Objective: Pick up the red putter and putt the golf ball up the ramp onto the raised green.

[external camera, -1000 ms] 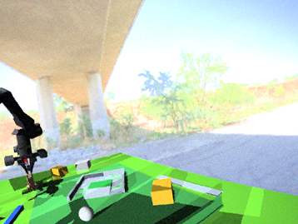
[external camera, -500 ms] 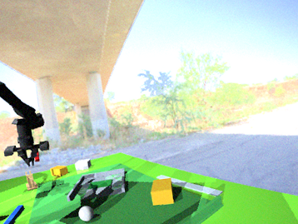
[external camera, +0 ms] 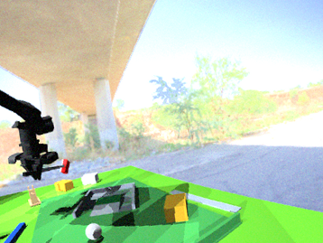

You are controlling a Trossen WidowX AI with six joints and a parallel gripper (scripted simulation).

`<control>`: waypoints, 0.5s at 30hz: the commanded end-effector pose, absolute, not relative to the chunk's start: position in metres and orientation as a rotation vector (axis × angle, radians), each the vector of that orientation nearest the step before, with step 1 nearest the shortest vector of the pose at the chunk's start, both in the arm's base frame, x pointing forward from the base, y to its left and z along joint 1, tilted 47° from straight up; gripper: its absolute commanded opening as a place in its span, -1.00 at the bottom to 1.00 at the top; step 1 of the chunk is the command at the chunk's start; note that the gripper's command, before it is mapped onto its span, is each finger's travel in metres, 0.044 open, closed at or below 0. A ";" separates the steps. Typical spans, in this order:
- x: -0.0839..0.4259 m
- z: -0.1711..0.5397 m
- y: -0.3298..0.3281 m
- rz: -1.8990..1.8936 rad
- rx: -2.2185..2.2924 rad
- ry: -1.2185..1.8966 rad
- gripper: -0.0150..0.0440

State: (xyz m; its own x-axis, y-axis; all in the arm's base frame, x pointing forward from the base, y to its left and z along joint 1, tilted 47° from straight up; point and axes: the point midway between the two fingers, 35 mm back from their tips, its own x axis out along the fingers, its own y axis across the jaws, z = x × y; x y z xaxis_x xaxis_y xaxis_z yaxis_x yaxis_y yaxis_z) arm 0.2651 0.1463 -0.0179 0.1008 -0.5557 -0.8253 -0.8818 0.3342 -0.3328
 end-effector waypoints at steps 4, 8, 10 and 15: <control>0.271 0.015 0.118 0.181 -1.183 1.561 -0.49; 0.273 0.034 0.100 0.050 -1.085 1.544 -0.49; 0.273 0.043 0.090 -0.014 -1.035 1.533 -0.49; 0.271 0.065 0.067 -0.172 -0.912 1.498 -0.49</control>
State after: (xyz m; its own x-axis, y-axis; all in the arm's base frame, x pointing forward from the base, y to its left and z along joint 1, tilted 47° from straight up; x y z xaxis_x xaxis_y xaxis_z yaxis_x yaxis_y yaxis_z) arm 0.2736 0.0794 0.0535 0.1248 -0.6078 -0.7842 -0.5087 0.6394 -0.5765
